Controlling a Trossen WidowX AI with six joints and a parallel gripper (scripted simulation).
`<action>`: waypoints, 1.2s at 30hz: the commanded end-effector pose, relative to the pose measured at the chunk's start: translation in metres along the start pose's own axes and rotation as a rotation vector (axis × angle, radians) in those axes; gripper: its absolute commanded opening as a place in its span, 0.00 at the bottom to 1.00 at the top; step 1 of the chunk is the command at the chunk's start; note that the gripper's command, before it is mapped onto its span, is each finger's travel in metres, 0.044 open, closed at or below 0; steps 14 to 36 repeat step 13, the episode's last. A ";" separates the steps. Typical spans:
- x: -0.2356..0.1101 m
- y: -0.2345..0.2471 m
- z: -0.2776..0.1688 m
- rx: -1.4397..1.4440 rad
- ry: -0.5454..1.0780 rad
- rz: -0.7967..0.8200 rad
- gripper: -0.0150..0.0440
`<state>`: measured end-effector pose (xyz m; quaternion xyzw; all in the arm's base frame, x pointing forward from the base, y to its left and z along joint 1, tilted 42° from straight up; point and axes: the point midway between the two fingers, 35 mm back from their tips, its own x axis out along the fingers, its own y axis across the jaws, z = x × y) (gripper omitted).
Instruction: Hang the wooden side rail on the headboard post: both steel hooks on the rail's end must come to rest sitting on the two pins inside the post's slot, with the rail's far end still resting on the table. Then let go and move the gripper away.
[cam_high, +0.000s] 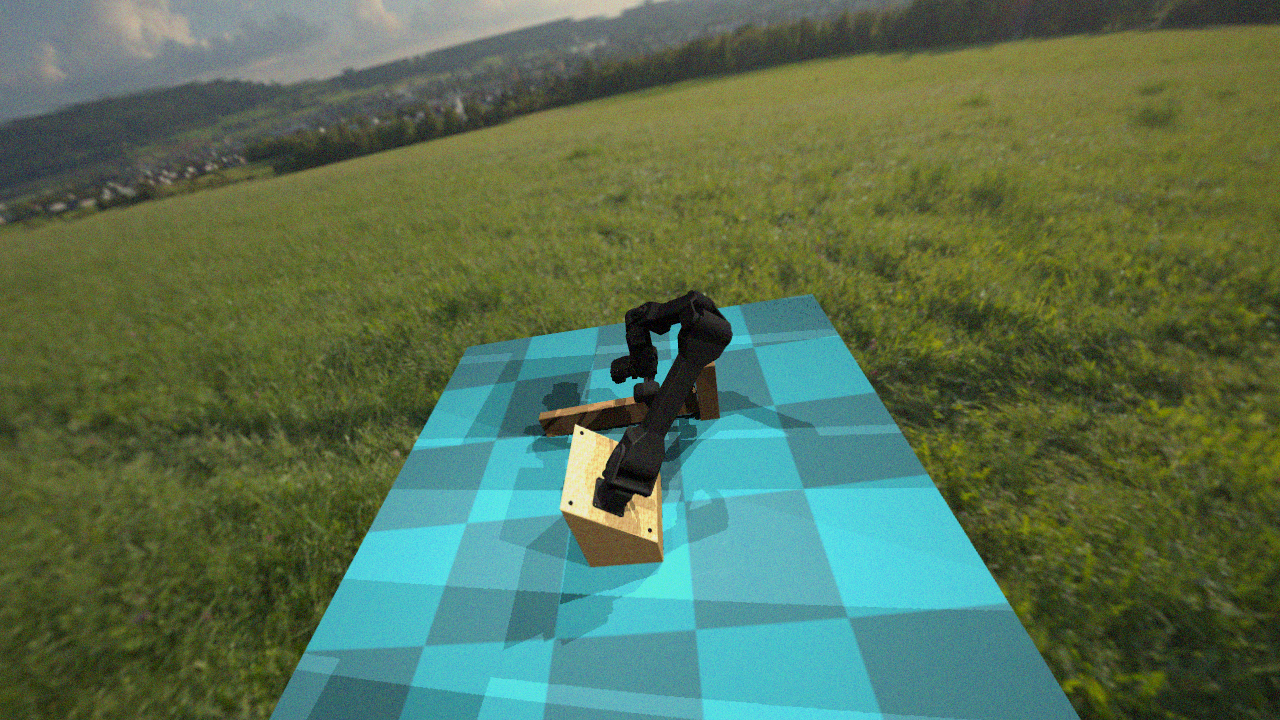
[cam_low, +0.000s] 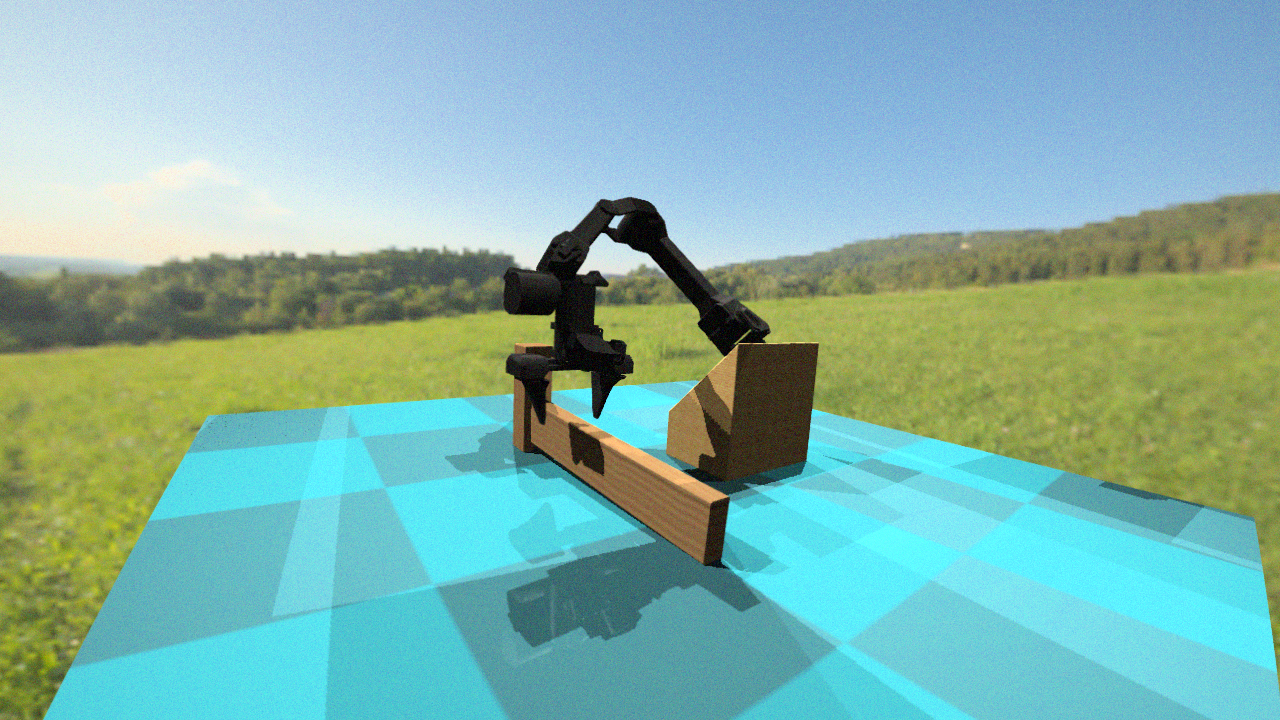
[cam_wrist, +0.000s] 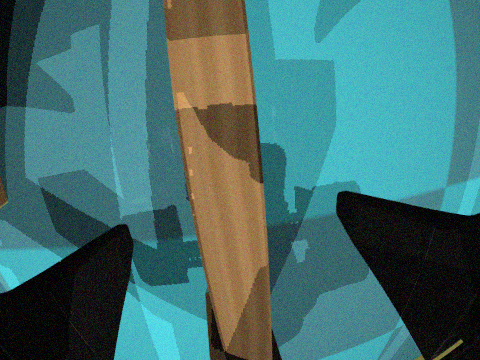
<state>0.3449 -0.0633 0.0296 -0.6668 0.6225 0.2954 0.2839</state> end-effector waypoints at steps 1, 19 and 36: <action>0.004 0.002 0.002 0.006 0.003 0.011 1.00; 0.000 0.000 0.000 0.001 0.000 0.001 1.00; 0.000 0.000 0.000 0.001 0.000 0.001 1.00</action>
